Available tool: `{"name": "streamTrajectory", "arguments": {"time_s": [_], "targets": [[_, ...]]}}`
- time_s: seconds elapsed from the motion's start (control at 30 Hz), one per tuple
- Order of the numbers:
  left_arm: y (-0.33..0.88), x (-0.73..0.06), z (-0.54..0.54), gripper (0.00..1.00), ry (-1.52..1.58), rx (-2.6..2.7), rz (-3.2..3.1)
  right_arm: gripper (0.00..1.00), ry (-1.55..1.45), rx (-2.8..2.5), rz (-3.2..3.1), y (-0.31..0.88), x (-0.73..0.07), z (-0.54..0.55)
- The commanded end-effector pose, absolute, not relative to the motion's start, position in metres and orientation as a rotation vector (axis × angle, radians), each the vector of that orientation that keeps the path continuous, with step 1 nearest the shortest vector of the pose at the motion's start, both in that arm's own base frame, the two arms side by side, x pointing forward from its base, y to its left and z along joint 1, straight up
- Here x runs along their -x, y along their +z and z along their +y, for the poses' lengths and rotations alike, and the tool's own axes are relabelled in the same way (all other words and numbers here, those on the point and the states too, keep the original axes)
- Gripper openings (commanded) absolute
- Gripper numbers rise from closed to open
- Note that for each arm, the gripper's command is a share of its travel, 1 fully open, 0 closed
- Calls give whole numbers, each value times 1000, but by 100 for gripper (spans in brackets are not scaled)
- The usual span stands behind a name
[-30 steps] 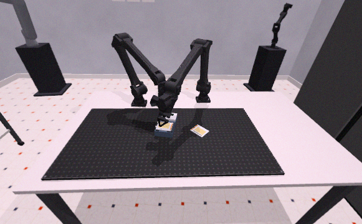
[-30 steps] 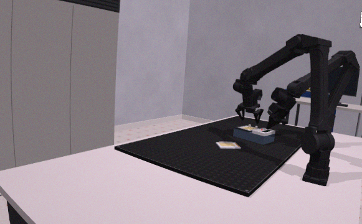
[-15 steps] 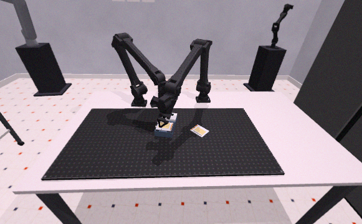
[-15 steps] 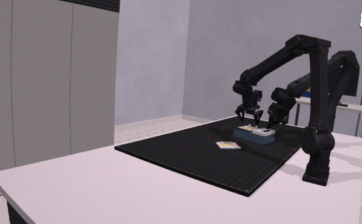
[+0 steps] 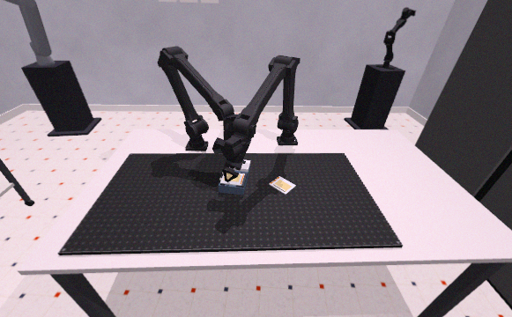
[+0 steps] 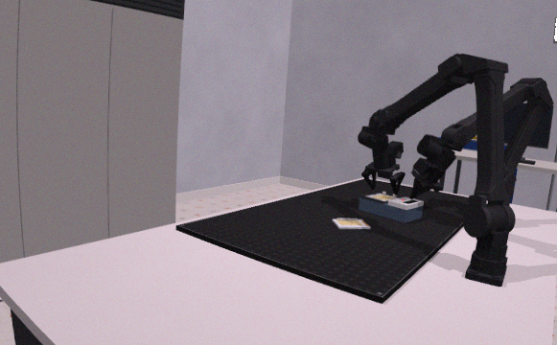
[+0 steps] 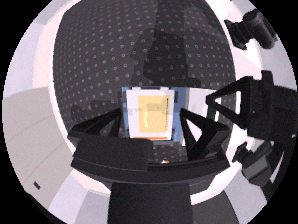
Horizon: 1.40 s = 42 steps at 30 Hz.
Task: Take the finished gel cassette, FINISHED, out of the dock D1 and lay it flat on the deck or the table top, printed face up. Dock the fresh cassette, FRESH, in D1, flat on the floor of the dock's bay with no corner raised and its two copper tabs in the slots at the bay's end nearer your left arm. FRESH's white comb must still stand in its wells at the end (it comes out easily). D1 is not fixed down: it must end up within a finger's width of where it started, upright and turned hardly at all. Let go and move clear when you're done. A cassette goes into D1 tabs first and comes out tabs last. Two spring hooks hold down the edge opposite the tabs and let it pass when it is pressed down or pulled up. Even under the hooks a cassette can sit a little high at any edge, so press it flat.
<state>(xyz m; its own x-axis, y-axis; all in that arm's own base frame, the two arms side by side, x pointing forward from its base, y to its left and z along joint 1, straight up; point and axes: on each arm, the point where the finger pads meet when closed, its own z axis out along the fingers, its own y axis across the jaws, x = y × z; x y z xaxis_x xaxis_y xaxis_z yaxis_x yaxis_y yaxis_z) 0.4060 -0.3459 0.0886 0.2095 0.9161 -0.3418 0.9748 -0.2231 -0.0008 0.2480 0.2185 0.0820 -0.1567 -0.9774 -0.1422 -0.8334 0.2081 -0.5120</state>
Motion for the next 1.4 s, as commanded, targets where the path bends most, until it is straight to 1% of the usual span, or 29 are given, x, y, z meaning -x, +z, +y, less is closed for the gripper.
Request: {"name": "streamTrajectory", "arguments": {"time_s": [0.0, 1.37], "targets": [[86, -411, -346, 98, -392, -2248, 1810, 0, -478, 1836, 2149, 16, -218, 183], [72, -409, -344, 98, -396, -2250, 1817, 0, -478, 1836, 2149, 16, -218, 183]]}}
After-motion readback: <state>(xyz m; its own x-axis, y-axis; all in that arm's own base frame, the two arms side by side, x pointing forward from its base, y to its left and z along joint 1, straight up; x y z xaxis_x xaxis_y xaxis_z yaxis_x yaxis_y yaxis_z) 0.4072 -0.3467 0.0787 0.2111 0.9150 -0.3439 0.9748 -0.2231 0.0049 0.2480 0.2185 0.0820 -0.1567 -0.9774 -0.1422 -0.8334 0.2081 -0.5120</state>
